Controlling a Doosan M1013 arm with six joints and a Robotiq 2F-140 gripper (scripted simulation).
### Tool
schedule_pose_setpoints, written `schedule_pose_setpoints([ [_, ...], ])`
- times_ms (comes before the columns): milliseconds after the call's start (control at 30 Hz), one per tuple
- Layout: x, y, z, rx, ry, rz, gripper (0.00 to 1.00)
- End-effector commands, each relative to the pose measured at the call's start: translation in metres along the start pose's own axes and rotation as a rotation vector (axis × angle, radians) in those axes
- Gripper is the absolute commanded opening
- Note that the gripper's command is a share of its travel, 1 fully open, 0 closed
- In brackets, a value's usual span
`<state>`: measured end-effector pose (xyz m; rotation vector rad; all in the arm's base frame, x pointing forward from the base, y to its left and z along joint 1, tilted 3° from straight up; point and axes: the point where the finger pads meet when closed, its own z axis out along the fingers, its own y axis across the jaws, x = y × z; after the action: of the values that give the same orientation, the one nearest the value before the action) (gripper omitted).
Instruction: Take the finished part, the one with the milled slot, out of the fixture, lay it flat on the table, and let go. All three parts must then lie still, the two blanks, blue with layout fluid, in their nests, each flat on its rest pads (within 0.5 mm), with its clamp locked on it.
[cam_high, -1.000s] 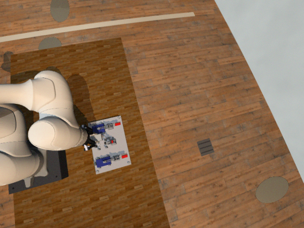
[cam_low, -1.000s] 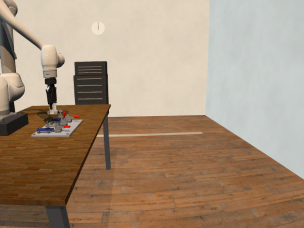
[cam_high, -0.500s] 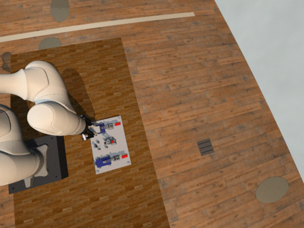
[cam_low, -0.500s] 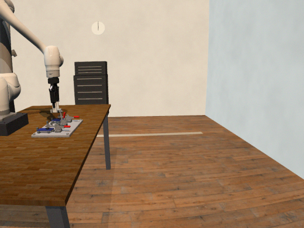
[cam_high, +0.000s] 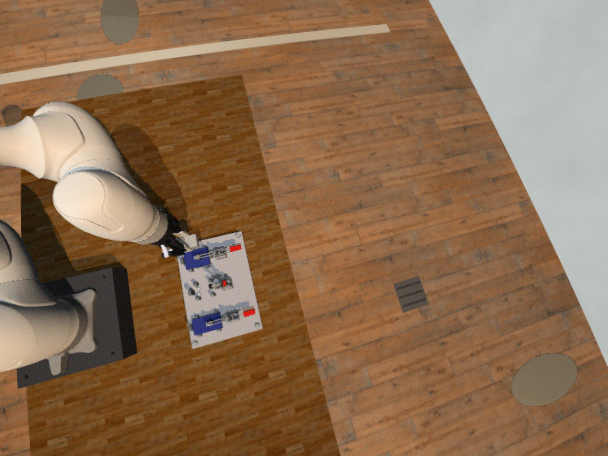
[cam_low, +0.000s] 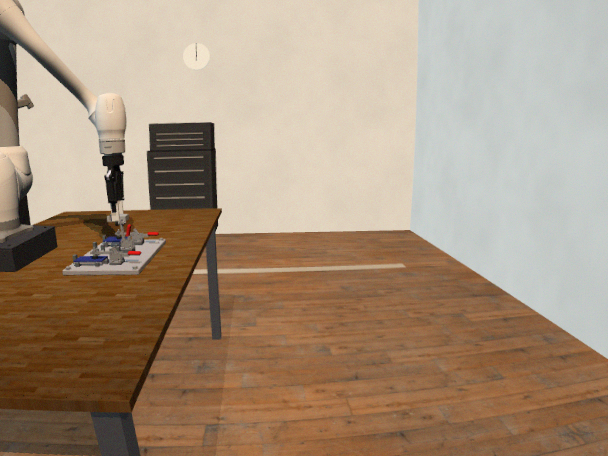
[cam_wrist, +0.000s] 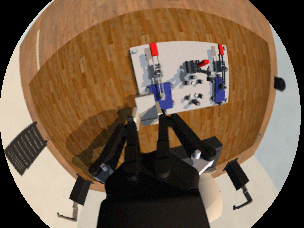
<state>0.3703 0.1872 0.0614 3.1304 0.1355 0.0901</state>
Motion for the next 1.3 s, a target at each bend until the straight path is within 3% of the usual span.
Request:
schedule_pose_setpoints([
  [0, 0.003, -0.016, -0.001, -0.005, 0.001, -0.001, 0.0],
  [633, 0.003, -0.066, -0.001, -0.005, 0.001, -0.001, 0.0],
  [1267, 0.003, -0.074, -0.001, -0.006, 0.001, -0.001, 0.0],
])
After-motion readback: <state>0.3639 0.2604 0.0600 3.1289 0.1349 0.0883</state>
